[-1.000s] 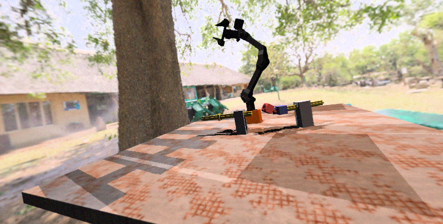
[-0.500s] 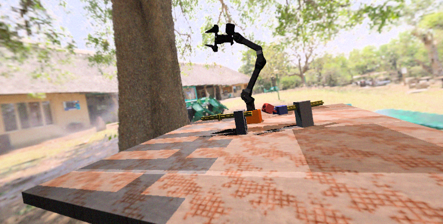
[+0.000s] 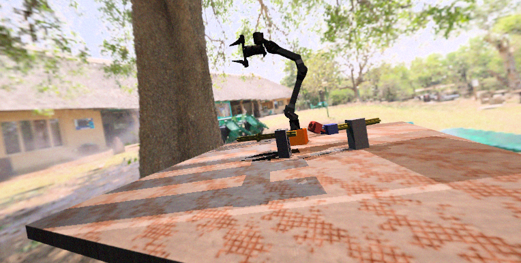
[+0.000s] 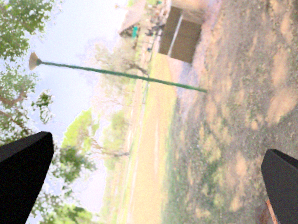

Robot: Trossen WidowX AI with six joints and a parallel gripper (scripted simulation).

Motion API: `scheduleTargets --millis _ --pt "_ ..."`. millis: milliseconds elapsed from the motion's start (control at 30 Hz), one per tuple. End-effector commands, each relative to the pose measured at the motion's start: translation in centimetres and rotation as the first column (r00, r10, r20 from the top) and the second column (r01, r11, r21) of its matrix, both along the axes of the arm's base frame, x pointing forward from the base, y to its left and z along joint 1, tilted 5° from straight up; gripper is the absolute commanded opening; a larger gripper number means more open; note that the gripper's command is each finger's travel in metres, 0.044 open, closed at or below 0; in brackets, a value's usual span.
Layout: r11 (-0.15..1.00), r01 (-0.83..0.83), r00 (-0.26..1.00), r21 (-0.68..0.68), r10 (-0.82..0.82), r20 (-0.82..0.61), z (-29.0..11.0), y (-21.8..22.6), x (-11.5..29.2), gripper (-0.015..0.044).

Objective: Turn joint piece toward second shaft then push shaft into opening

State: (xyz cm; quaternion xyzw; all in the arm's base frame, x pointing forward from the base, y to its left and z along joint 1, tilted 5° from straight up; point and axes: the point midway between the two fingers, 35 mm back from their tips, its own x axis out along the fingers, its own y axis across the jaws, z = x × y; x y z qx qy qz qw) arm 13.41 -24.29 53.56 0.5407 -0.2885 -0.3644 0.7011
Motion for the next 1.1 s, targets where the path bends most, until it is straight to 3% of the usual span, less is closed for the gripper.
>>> scheduleTargets --millis 0,533,1067 --pt "0.999 -0.042 0.997 0.016 0.043 -0.061 -1.2 -0.4 1.7 0.044" --pt "0.946 -0.284 0.889 0.159 0.322 -0.327 -8.3 0.5 10.8 0.044" --pt "0.815 -0.494 0.609 0.302 0.572 -0.549 -15.6 5.7 18.7 0.044"
